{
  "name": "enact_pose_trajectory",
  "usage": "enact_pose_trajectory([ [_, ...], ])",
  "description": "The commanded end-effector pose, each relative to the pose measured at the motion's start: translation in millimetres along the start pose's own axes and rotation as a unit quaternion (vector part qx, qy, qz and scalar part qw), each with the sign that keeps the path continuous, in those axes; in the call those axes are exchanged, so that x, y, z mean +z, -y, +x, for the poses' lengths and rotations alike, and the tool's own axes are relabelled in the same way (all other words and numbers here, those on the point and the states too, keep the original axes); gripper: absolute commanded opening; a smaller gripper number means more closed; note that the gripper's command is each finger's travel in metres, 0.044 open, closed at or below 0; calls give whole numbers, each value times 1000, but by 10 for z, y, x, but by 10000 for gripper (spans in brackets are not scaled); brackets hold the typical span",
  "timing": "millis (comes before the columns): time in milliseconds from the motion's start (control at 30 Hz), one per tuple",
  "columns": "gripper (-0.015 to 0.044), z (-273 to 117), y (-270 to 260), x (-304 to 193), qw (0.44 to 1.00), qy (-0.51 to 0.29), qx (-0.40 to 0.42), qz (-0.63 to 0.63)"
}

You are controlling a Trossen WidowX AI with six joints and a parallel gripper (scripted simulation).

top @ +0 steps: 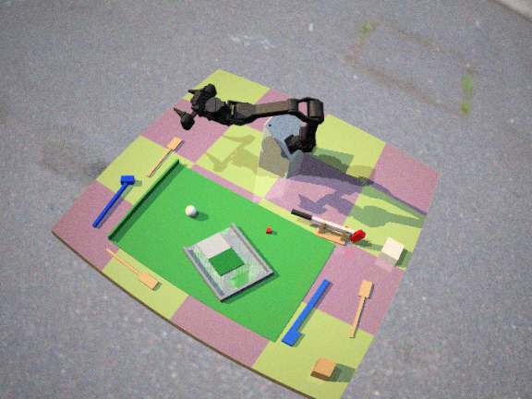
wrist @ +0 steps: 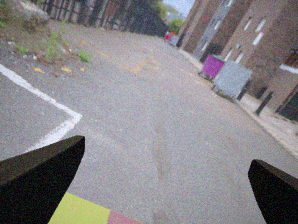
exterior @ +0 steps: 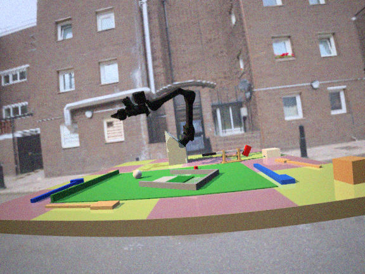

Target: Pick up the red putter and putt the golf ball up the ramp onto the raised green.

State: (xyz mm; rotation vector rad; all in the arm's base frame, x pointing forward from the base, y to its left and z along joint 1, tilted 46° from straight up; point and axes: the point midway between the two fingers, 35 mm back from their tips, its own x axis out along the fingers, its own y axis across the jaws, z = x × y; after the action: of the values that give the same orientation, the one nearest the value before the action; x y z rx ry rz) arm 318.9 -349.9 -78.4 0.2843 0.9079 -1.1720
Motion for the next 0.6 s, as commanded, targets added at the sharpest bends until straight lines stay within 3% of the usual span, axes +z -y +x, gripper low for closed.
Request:
enact_pose_trajectory([
  [0,440,-464,-547,-308,969,-50,125,-206],
  [267,440,-1243,-1068,-782,847,-69,291,-440],
  [567,440,-2274,-1319,-1395,625,-42,468,-624],
])
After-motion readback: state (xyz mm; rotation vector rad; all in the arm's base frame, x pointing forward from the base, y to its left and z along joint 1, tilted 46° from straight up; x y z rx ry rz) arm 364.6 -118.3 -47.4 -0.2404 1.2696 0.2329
